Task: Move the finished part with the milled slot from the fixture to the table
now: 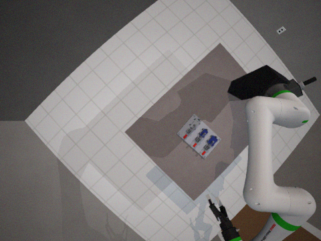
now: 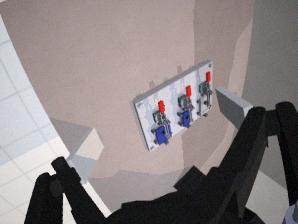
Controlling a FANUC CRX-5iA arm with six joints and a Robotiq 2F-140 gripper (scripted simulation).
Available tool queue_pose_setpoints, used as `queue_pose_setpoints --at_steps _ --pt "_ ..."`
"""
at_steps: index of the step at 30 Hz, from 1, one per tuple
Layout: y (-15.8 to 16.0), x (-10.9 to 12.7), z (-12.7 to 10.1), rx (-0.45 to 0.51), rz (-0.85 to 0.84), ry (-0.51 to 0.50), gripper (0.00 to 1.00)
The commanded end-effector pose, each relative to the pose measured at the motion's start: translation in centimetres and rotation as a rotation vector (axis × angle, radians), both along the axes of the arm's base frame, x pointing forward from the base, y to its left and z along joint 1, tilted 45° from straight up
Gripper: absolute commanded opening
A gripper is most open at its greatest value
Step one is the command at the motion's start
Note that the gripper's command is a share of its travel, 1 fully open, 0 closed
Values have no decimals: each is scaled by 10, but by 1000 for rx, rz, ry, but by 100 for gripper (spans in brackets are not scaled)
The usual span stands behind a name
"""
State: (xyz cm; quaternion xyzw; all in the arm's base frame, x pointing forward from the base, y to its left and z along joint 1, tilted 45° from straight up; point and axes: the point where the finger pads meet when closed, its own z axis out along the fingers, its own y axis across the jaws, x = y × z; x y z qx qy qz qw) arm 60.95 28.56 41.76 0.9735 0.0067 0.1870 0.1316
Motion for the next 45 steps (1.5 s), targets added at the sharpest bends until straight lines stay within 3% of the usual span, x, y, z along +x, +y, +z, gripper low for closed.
queue_pose_setpoints --at_steps 1,21,30,42,45 --pt "0 0 0 0 0 0 100" --pt "-1 0 0 -1 15 0 100" --pt "-30 1 -9 -27 288 2 100" --pt "-30 1 -9 -27 288 2 100" --pt "-49 -6 -22 -48 459 -7 100"
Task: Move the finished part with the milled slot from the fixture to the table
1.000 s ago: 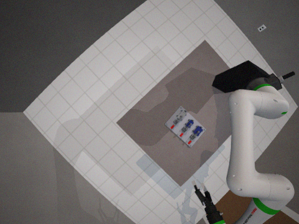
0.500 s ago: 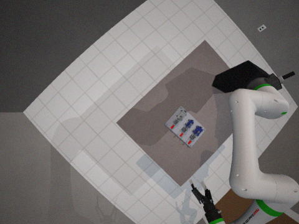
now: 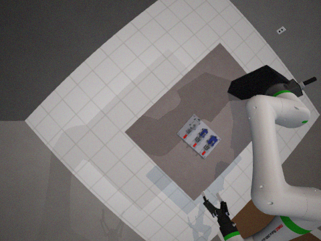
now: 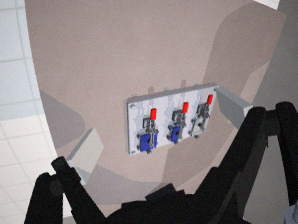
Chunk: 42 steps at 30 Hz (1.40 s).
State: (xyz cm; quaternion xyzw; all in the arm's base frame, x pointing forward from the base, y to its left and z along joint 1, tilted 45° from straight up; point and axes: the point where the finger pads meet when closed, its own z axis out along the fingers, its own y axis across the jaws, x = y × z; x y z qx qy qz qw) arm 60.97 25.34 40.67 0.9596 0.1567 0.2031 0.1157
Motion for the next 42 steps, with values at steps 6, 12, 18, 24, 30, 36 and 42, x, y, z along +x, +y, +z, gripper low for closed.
queue_pose_setpoints --at_steps 6,12,18,24,30,36,42 --pt "-20 -8 -13 -21 176 -12 100" --pt "-20 -8 -13 -21 176 -12 100" --pt "-42 -21 -33 -45 356 -34 100" --pt "-46 -25 -37 -51 393 -39 100" --pt "-46 -25 -37 -51 393 -39 100" --pt "-65 -42 -60 -77 540 -68 100" --pt "-65 -42 -60 -77 540 -68 100"
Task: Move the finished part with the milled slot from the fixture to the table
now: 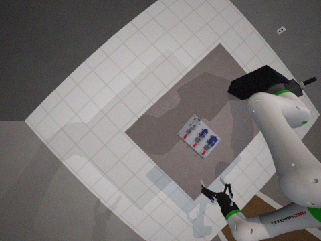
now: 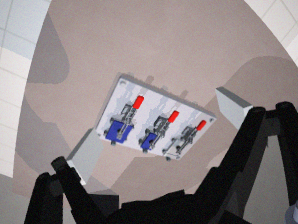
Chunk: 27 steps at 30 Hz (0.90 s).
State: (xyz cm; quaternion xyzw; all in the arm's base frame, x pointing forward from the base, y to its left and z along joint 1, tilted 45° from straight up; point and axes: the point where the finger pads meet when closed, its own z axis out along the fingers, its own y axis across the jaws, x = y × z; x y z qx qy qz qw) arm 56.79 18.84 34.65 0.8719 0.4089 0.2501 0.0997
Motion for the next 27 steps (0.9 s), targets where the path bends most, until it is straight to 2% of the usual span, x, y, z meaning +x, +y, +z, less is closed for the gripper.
queue_pose_setpoints --at_steps 1,4,6,19,21,27 --pt "0 0 1 3 4 -4 100" --pt "0 0 1 3 4 -4 100" --pt "-19 -20 -25 -22 145 -42 100" --pt "-19 -20 -25 -22 145 -42 100" --pt "-37 -42 -53 -47 273 -86 100" --pt "-37 -42 -53 -47 273 -86 100"
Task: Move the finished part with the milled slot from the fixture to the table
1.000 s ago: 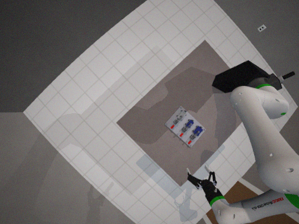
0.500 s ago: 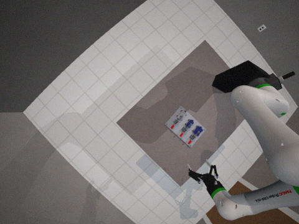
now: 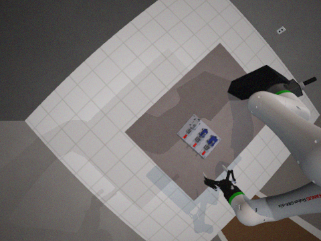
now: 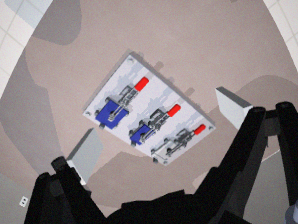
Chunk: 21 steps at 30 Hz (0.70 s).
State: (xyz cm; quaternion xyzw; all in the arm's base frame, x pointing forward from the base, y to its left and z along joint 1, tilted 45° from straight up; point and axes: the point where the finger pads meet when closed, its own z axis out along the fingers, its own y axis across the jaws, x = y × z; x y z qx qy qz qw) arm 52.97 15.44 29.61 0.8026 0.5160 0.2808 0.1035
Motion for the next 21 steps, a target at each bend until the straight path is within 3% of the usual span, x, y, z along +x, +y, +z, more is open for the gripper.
queue_pose_setpoints --at_steps 1,7,9,12,19,21 --pt "-3 -3 -3 3 25 -15 100" --pt "-3 -3 -3 3 25 -15 100" --pt "-19 -25 -31 -22 137 -62 100" --pt "-23 -31 -39 -29 166 -76 100" --pt "-43 -61 -82 -68 303 -151 100" --pt "-43 -61 -82 -68 303 -151 100"
